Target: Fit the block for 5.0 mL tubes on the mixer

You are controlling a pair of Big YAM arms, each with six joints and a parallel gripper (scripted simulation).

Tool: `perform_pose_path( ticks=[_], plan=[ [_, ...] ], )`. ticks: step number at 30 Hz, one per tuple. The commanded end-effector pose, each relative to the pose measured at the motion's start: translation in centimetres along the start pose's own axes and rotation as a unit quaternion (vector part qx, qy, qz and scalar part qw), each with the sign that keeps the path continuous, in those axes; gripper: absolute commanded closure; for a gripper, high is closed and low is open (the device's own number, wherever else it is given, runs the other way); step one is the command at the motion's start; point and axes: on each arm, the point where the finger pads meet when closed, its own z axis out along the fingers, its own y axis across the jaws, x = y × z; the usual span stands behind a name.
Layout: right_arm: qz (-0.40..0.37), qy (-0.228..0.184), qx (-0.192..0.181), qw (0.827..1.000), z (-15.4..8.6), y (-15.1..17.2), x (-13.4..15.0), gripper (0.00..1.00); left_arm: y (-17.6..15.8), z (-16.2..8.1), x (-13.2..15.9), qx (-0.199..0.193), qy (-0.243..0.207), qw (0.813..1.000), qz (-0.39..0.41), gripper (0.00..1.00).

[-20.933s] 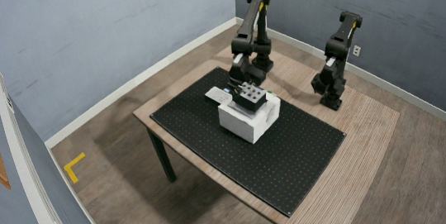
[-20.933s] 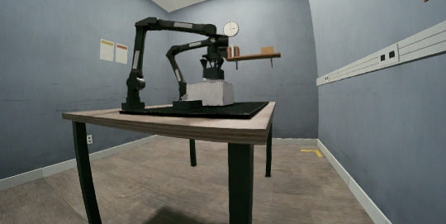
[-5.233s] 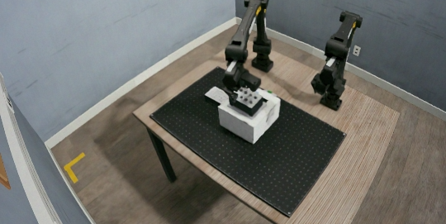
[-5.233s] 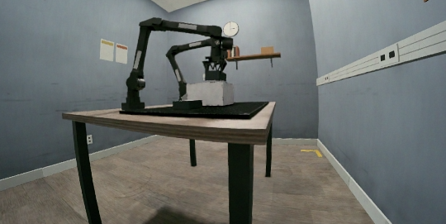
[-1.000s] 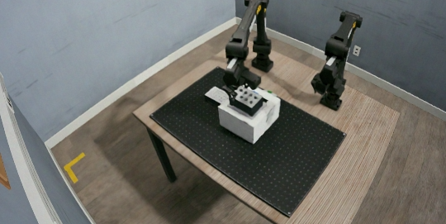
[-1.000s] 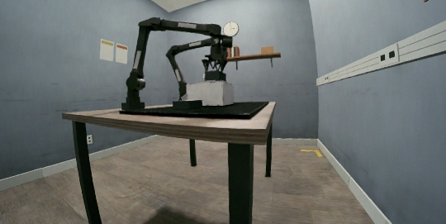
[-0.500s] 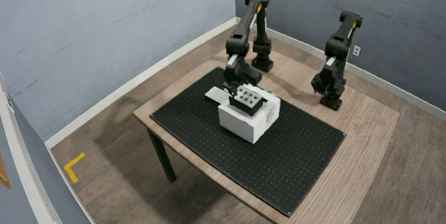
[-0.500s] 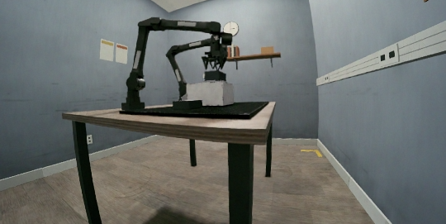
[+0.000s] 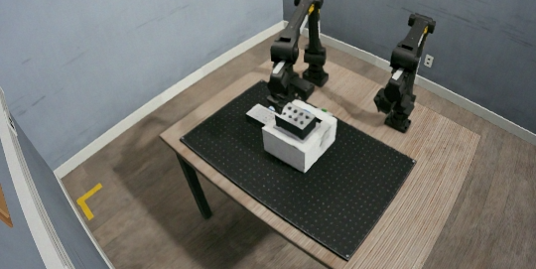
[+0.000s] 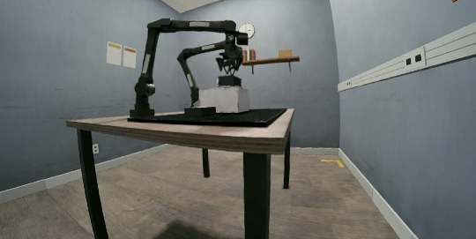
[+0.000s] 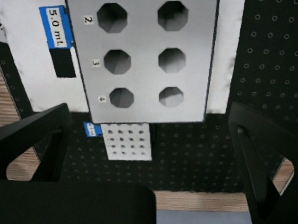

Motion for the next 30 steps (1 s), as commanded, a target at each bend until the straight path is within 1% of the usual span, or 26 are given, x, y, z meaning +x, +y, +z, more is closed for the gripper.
perform_pose_path(
  ticks=[1, 10, 13, 24, 30],
  plan=[
    [0.010, 0.000, -0.003, 1.000, -0.8, -0.8, 0.0, 0.00, 0.4, -1.2, -0.5, -0.004, -0.021, 1.000, -0.007, 0.00],
    [0.009, -0.002, 0.002, 1.000, -2.9, -0.9, -0.1, 0.00, 0.5, -2.7, -1.2, -0.006, -0.040, 0.999, -0.007, 0.00],
    [0.008, -0.001, 0.000, 1.000, -2.2, -0.9, -0.1, 0.00, 0.5, -2.8, -1.2, -0.007, -0.042, 0.999, -0.007, 0.00],
    [0.008, -0.001, 0.000, 1.000, -0.9, -0.9, -0.1, 0.00, 0.5, -3.2, -1.4, -0.007, -0.047, 0.999, -0.007, 0.00],
    [0.007, 0.006, -0.016, 1.000, -0.4, -0.1, 0.3, 0.00, 0.5, -3.5, -1.5, -0.008, -0.051, 0.999, -0.007, 0.00]
  ],
)
